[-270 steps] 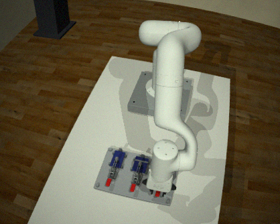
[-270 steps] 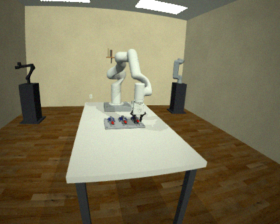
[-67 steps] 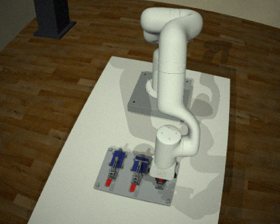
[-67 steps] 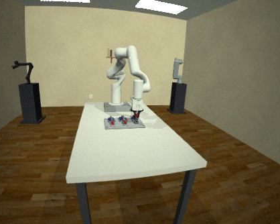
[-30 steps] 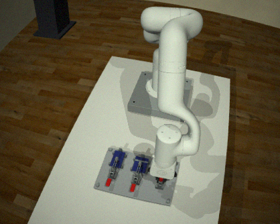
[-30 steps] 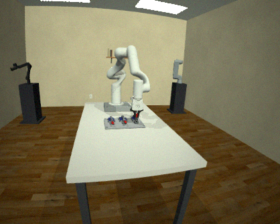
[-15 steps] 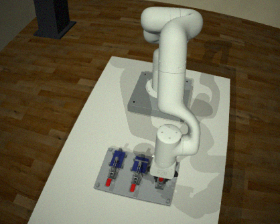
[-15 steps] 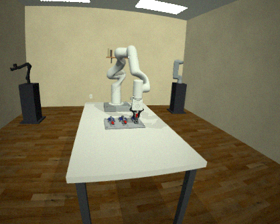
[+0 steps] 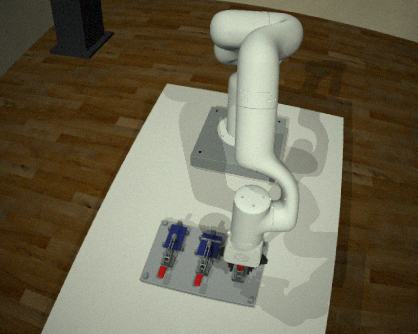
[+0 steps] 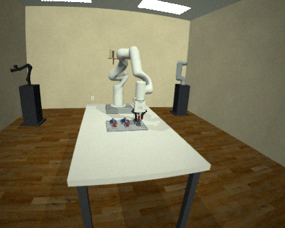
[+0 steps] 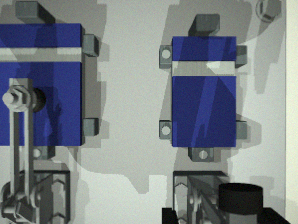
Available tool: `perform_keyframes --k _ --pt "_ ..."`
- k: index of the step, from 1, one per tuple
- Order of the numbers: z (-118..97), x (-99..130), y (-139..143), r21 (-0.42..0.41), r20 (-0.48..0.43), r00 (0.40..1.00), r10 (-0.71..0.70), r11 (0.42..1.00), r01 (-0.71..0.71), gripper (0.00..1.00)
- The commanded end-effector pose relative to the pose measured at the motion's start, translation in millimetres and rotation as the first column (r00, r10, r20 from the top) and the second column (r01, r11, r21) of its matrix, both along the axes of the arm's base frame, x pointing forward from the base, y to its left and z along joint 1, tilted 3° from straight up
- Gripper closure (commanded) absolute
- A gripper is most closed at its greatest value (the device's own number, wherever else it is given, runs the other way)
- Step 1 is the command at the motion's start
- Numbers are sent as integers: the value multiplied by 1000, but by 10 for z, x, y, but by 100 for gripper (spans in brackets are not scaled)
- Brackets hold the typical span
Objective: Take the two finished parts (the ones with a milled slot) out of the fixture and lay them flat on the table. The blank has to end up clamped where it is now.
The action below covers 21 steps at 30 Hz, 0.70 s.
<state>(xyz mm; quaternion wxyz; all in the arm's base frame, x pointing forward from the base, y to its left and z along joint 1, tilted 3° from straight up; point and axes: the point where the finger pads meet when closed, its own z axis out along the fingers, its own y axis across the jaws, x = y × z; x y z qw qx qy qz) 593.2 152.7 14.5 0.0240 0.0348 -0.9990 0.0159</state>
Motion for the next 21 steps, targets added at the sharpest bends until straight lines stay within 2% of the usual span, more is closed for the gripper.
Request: perform_keyframes --k 1,21 --pt "10 10 3 1 2 1000 0 1000 0 52" --pt "67 9 4 0 1 1000 0 1000 0 52"
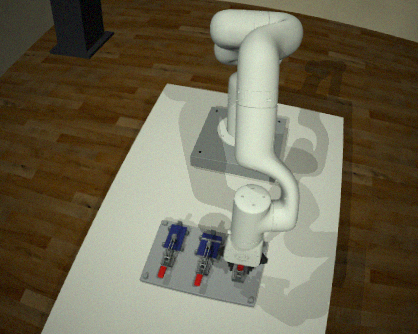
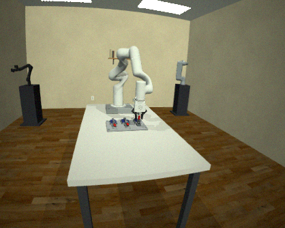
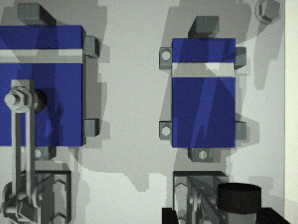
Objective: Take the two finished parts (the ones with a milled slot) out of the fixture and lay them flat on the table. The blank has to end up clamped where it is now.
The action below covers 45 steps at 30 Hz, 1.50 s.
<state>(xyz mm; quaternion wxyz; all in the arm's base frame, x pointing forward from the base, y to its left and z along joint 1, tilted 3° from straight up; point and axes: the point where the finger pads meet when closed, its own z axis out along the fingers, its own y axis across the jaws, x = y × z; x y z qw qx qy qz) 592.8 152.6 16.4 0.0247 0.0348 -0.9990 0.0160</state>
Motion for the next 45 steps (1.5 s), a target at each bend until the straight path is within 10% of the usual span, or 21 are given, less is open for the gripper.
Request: perform_keyframes --k 1,36,37,45 --pt "68 14 5 1 2 1000 0 1000 0 52" --pt "490 33 19 1 2 1000 0 1000 0 52" --pt "490 33 19 1 2 1000 0 1000 0 0" --pt "470 32 18 1 2 1000 0 1000 0 0"
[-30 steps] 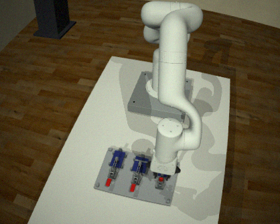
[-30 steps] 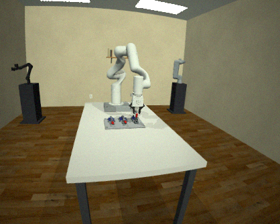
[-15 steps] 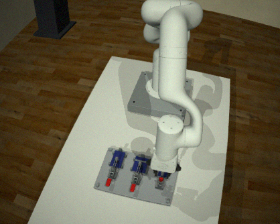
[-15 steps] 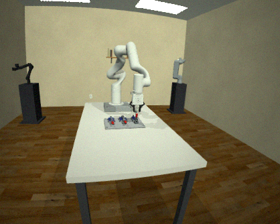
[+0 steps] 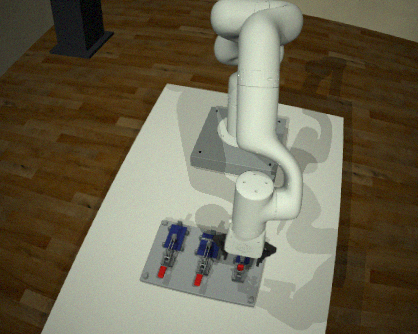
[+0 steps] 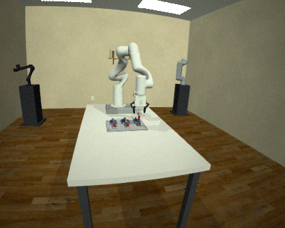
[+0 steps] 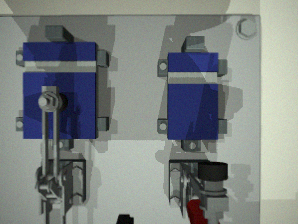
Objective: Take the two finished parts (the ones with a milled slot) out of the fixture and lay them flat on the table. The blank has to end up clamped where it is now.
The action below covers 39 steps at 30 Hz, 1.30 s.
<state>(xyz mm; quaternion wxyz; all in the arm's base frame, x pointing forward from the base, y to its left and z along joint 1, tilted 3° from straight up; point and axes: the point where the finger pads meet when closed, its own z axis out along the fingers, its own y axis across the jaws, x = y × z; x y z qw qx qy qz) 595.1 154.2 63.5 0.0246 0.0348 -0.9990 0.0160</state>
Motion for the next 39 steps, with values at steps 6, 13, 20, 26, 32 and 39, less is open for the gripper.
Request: perform_keyframes --k 6,13,20,26,32,39 --pt "-56 6 1 1 2 1000 0 1000 0 0" --pt "-105 4 -1 1 2 1000 0 1000 0 0" --pt "-109 4 -1 1 2 1000 0 1000 0 0" --pt "-108 -17 -3 1 2 1000 0 1000 0 0" --pt "-106 -67 -6 1 2 1000 0 1000 0 0" --pt "-98 -232 -18 1 2 1000 0 1000 0 0"
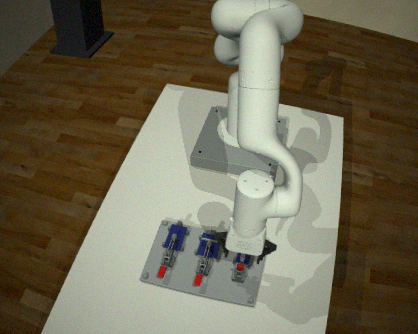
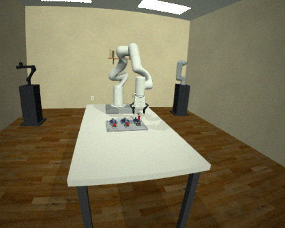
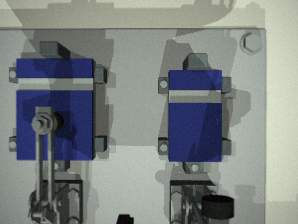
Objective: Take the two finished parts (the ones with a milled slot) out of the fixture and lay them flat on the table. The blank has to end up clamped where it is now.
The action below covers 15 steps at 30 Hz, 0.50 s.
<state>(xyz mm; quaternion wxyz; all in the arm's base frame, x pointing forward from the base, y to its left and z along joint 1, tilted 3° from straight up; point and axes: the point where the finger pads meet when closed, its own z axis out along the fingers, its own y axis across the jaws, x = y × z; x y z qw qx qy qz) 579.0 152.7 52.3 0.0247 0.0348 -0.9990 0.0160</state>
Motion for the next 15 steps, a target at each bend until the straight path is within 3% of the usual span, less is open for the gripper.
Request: perform_keyframes --k 1,15 --pt "16 -101 -5 1 2 1000 0 1000 0 0" --pt "33 -467 -30 1 2 1000 0 1000 0 0"
